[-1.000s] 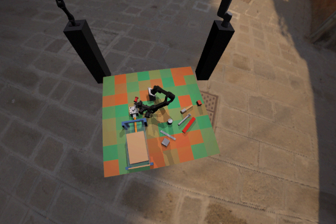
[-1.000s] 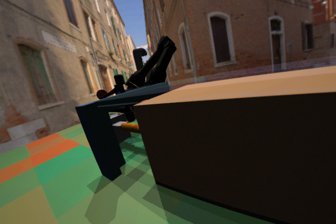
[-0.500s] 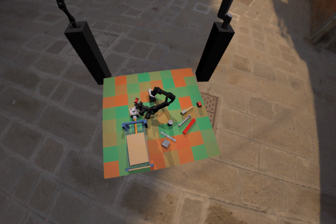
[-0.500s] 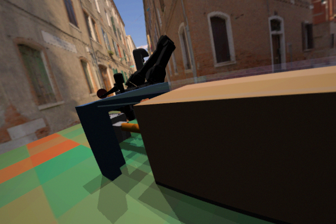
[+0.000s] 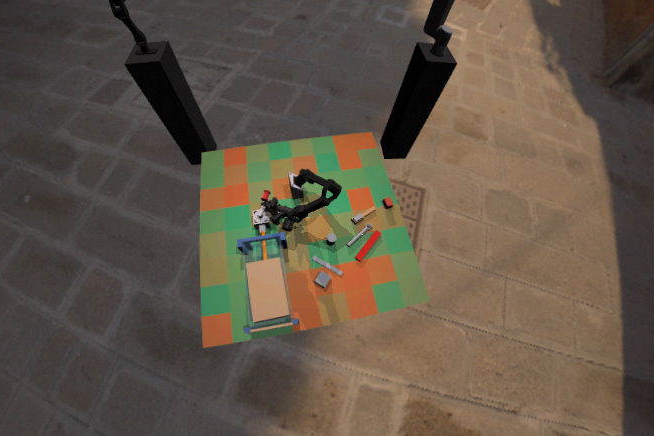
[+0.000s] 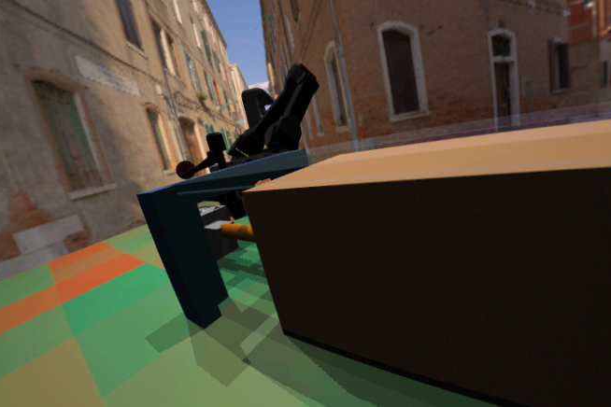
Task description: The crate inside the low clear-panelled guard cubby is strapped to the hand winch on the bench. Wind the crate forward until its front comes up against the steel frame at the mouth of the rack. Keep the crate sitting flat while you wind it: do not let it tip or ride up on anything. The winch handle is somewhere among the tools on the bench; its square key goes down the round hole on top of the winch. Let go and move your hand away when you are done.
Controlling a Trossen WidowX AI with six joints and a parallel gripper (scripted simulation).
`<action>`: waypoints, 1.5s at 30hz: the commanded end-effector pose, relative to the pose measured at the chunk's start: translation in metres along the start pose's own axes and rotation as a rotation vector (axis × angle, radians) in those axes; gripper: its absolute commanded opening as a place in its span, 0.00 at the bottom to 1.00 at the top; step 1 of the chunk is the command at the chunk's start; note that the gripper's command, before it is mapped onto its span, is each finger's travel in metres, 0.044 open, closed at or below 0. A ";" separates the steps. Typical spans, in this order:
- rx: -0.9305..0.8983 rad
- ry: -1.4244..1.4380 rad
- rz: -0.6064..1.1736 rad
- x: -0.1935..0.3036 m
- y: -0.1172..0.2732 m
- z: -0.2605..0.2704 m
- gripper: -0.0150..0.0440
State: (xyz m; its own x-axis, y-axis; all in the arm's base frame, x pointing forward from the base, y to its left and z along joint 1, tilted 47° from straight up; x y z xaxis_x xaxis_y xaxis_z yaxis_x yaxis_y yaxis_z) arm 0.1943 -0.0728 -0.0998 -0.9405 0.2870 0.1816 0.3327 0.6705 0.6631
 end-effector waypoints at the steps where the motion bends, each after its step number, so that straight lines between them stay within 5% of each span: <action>1: 0.012 0.009 0.001 0.002 0.000 -0.001 0.66; 25: -0.001 0.000 0.000 0.000 0.002 0.000 0.66; 34: -0.004 0.003 0.001 0.000 0.107 0.003 0.66; 45: -0.010 0.005 -0.005 -0.009 0.112 -0.021 0.66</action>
State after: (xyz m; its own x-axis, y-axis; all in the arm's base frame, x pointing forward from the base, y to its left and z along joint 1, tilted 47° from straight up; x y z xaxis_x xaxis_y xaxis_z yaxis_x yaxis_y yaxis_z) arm 0.2310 -0.0032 -0.0241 -0.9403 0.2792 0.1947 0.3357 0.6658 0.6664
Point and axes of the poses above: the point midway between the two fingers, 35 mm back from their tips, its own y axis back along the fingers, its own z axis across the jaws, x = y × z, the point moved 6 cm from there along y, back along the fingers, and after that the axes turned 14 degrees about -y, right-handed, at the moved point
